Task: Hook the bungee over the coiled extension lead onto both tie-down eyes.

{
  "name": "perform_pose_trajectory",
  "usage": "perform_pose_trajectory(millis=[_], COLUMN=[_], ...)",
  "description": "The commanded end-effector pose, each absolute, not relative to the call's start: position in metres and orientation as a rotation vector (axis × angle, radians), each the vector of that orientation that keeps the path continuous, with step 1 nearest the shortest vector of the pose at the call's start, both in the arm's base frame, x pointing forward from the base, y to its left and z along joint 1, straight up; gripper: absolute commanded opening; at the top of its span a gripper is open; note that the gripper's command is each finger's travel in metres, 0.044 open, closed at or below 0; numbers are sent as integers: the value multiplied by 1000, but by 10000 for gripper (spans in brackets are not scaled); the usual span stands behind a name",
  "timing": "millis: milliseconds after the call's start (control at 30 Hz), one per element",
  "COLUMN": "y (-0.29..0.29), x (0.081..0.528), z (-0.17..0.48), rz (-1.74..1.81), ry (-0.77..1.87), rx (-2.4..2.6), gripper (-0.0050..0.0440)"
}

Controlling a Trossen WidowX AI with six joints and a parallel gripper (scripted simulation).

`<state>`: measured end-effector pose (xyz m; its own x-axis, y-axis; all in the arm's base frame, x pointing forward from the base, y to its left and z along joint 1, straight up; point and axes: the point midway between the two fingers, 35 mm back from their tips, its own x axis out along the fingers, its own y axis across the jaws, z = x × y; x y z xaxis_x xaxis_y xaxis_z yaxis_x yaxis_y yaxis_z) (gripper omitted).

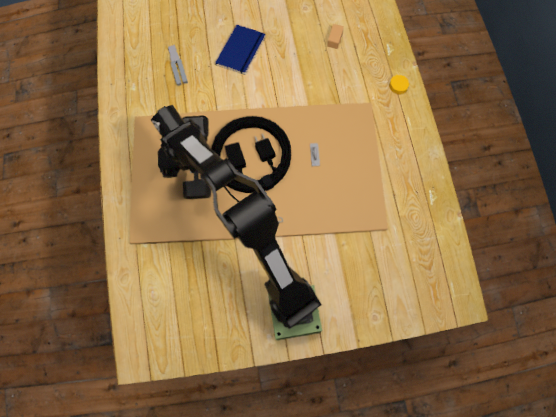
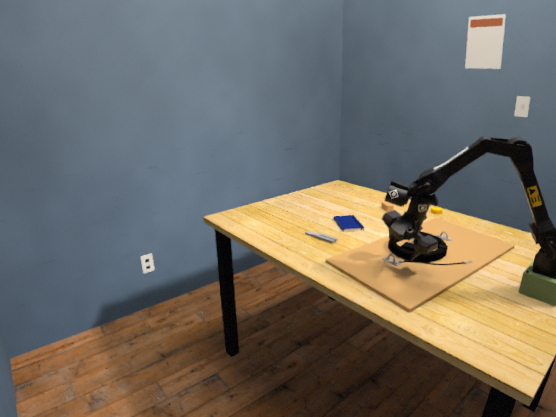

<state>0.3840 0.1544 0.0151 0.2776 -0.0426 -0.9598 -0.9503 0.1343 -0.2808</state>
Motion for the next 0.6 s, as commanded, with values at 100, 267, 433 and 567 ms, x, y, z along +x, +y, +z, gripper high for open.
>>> perform_pose_trajectory(millis=[100, 267, 433, 567], y=[159, 158, 158, 153], x=[391, 389, 389, 383], z=[62, 73, 75, 68], rz=[867, 866, 867, 852], ry=[1022, 1024, 1026, 1065], rx=[-1248, -1250, -1250, -1213], gripper=[440, 440, 440, 344])
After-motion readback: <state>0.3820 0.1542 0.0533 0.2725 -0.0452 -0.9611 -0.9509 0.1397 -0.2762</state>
